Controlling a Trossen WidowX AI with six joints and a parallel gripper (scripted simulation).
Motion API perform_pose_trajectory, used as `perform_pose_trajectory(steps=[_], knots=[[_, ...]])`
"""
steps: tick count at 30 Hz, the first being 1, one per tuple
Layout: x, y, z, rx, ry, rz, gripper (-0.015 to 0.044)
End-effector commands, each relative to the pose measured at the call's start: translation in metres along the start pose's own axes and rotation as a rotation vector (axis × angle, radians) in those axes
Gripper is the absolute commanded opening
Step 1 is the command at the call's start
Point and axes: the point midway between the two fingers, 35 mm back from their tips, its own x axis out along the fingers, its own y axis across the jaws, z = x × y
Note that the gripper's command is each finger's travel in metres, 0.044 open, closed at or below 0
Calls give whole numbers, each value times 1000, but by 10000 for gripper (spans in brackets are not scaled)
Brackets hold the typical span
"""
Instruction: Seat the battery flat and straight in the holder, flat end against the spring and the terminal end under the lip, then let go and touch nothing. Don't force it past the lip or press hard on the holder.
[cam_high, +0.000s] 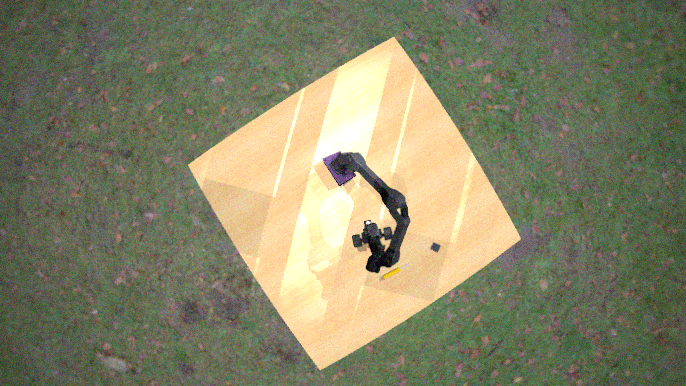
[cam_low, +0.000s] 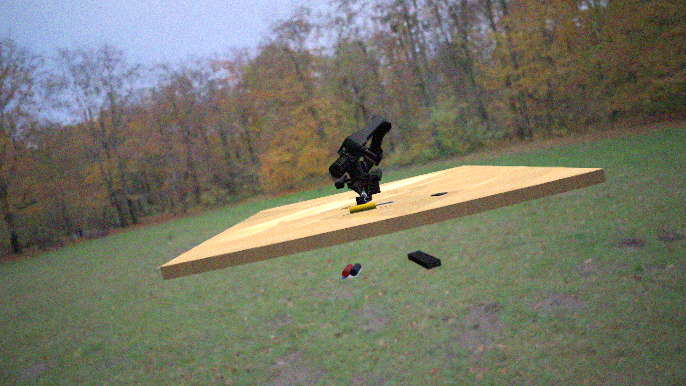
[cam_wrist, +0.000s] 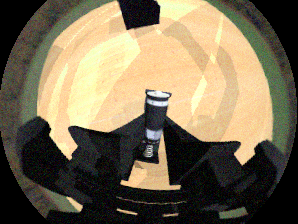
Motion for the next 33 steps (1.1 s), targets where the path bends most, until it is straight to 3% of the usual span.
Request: perform_pose_trajectory(steps=[1, 33], knots=[[-1, 1, -3, -3, 0, 3, 81], [-8, 1, -20, -2, 60, 15, 81]])
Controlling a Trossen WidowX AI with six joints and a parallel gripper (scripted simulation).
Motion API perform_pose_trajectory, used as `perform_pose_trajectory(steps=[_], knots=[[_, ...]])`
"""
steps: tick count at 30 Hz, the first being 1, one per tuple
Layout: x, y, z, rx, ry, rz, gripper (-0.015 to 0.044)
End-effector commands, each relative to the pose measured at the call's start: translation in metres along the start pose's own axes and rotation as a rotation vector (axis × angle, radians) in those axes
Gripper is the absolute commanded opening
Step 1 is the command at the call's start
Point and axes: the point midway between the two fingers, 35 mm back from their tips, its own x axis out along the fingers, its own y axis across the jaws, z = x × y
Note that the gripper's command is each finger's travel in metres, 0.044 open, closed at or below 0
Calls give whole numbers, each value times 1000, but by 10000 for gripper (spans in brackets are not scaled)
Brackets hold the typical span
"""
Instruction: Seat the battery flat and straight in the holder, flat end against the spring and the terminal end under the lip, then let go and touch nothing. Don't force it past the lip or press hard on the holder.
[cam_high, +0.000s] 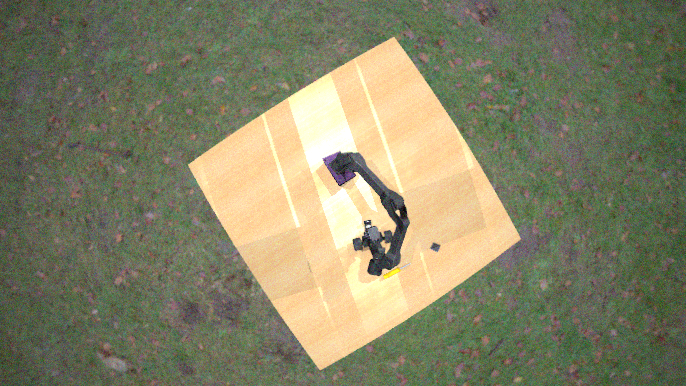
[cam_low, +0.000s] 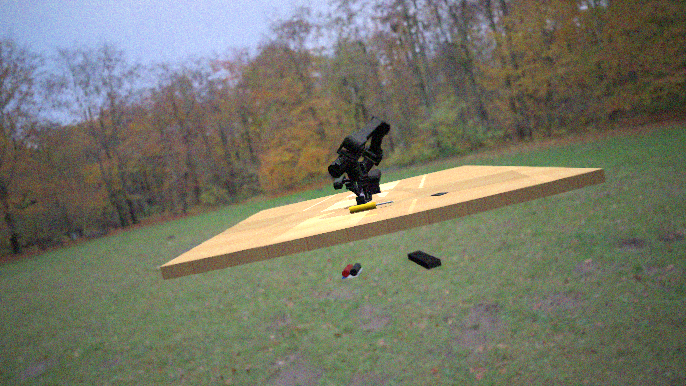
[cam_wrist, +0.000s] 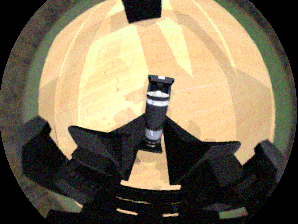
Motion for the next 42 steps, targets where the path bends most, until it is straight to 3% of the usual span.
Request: perform_pose_trajectory(steps=[1, 42], knots=[[-2, 0, -3, -3, 28, 1, 81], [5, 2, -4, 5, 172, 12, 81]])
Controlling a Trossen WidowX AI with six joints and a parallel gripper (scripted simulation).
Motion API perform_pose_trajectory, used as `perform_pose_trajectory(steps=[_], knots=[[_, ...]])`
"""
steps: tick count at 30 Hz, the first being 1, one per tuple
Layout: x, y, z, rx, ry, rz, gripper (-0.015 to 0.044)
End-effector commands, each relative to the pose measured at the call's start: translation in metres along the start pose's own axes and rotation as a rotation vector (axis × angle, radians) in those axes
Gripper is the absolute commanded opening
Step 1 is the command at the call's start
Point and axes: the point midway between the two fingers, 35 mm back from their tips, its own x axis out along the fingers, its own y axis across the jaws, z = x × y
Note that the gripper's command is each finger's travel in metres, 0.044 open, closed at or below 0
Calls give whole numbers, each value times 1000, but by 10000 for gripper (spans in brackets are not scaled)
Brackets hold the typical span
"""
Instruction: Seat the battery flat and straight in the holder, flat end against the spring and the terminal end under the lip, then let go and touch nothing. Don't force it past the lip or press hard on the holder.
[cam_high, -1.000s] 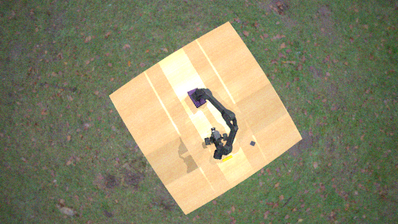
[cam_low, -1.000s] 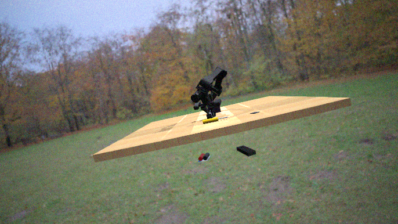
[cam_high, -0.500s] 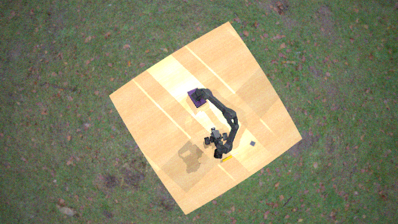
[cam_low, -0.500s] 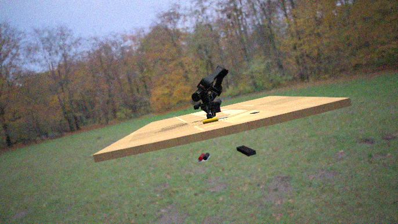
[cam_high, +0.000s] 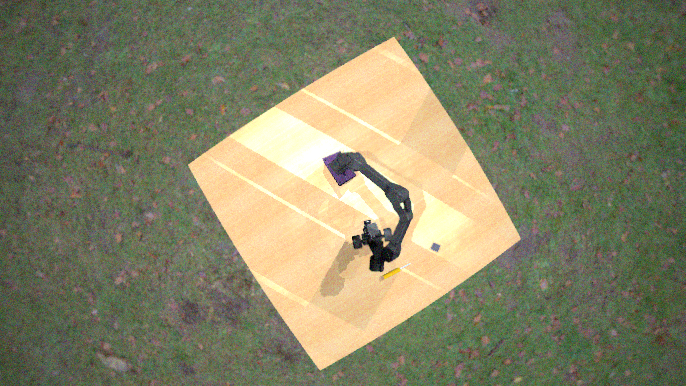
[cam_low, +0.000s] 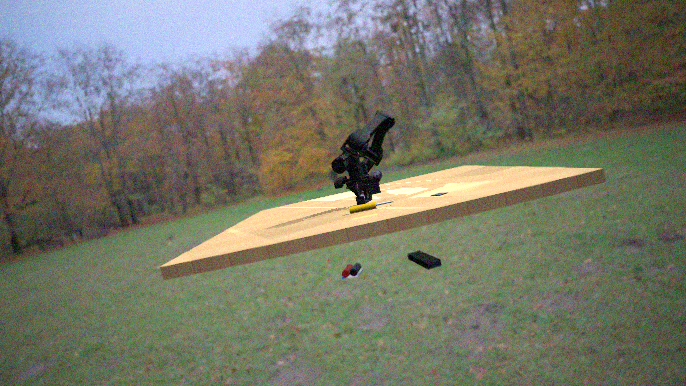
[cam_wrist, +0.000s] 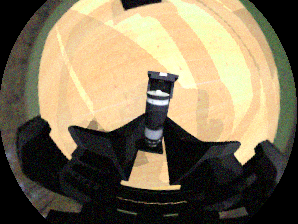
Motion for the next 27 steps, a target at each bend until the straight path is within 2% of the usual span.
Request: perform_pose_trajectory(steps=[1, 27], knots=[[0, 1, -6, -12, 36, 3, 81], [4, 1, -3, -9, 126, -1, 81]])
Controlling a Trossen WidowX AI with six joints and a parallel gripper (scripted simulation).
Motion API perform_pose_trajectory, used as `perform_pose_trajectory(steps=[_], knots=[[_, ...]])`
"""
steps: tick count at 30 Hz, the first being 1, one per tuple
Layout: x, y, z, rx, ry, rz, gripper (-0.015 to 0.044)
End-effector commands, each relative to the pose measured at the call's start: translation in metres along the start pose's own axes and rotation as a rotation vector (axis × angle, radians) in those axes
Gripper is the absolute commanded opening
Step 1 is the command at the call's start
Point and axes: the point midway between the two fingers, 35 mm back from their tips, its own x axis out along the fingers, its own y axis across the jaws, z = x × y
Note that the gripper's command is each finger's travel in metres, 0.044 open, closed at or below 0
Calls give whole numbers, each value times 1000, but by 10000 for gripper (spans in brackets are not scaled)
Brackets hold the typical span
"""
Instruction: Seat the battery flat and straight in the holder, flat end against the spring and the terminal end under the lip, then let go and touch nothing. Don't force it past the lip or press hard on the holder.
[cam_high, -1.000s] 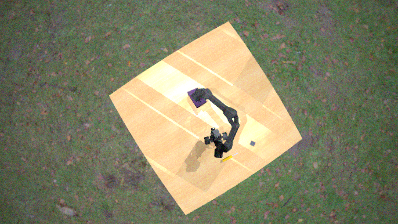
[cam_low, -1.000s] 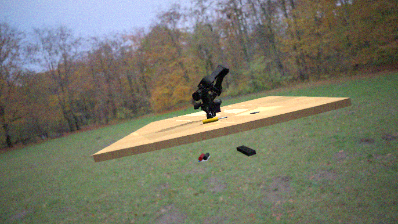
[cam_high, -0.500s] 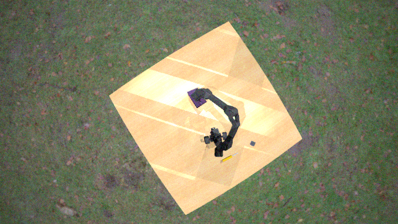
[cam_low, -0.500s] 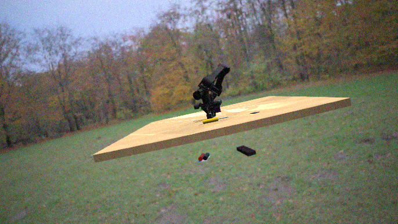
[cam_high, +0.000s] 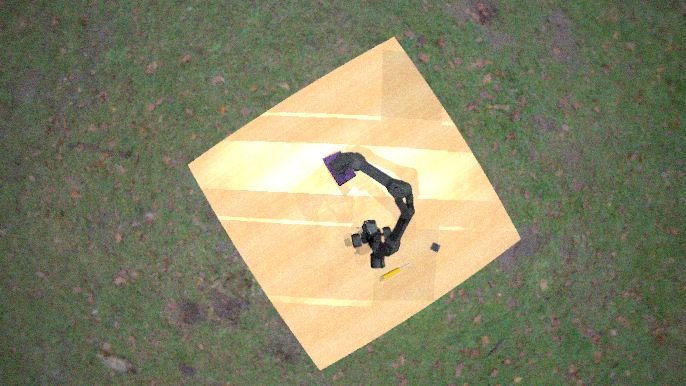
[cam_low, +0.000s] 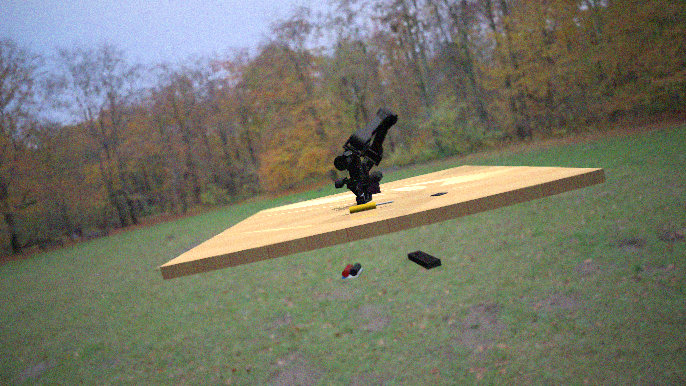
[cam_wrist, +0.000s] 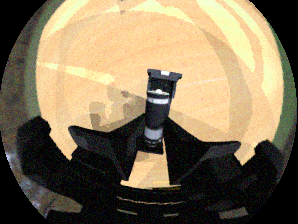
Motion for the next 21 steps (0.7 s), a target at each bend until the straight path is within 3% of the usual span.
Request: perform_pose_trajectory(steps=[1, 21], knots=[[0, 0, -4, -11, 32, 1, 81], [2, 0, -1, -10, 99, -7, 81]])
